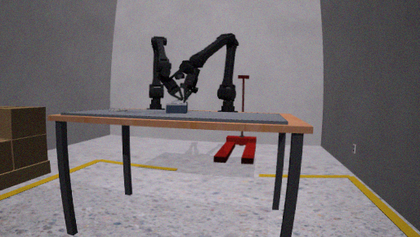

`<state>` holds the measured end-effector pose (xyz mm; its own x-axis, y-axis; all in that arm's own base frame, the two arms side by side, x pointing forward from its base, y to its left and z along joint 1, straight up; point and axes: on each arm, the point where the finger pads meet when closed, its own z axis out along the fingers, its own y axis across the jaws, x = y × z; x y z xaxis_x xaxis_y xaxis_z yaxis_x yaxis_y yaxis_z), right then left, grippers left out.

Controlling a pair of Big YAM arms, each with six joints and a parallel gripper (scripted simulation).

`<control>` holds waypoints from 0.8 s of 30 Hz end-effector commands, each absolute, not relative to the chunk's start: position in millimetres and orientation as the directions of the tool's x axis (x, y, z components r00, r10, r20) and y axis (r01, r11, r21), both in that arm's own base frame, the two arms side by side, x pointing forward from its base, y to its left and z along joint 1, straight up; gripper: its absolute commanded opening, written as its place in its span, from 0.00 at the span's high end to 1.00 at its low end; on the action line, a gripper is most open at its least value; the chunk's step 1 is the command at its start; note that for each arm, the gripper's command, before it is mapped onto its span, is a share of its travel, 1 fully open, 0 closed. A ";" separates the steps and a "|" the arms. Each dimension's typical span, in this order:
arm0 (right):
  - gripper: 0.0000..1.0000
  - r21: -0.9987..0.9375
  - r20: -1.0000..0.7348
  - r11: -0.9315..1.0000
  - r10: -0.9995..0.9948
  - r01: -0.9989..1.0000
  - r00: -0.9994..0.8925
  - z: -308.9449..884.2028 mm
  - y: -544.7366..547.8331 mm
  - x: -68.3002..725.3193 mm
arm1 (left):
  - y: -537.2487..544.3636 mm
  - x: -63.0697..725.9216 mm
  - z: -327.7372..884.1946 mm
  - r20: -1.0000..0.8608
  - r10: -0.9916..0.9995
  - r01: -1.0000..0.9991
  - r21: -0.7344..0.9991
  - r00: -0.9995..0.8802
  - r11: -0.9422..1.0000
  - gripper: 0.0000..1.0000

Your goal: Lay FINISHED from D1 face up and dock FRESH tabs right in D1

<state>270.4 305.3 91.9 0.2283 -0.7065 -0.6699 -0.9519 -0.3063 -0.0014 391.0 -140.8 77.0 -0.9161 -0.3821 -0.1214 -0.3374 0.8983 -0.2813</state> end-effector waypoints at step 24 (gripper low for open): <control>1.00 0.013 -0.668 -0.293 -0.714 -0.956 0.209 86.6 306.2 271.5 | -125.8 359.6 16.7 -0.013 -0.378 -0.370 -0.181 -0.926 0.911 1.00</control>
